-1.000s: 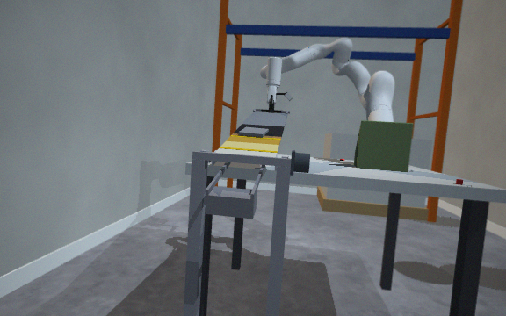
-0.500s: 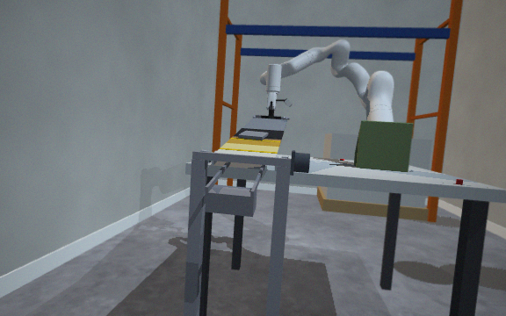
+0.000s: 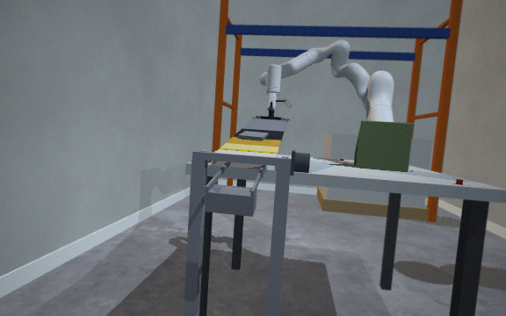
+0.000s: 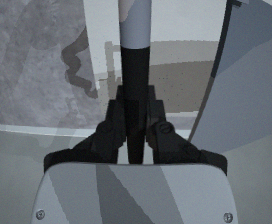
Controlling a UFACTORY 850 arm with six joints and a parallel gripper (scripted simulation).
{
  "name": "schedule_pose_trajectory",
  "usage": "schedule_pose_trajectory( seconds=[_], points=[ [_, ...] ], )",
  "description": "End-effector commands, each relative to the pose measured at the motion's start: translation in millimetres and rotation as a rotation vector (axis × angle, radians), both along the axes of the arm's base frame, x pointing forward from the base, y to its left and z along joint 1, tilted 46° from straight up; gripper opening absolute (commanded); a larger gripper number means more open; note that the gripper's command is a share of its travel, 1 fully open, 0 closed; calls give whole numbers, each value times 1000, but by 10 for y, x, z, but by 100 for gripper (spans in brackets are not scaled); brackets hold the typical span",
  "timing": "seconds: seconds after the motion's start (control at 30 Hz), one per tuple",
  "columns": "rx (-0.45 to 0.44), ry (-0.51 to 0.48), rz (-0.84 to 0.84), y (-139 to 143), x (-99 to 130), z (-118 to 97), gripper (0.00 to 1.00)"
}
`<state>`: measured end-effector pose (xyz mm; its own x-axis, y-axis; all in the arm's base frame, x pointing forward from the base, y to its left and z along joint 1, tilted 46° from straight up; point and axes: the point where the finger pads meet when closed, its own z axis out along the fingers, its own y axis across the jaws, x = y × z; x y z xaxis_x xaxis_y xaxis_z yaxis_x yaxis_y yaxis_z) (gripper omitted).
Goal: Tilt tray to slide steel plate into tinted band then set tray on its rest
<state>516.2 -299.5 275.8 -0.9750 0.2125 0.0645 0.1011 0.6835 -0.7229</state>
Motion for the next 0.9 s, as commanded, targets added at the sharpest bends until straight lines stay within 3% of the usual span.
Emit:
schedule_pose_trajectory(
  seconds=[0.0, 0.1, 0.27, 0.87],
  points=[
    [0, -3, 2, 494, 136, 299, 0],
    [0, -3, 2, 614, 166, 363, 0],
    [0, -3, 2, 13, 14, 13, 0],
    [0, -3, 2, -71, -8, -42, 0]
  ],
)
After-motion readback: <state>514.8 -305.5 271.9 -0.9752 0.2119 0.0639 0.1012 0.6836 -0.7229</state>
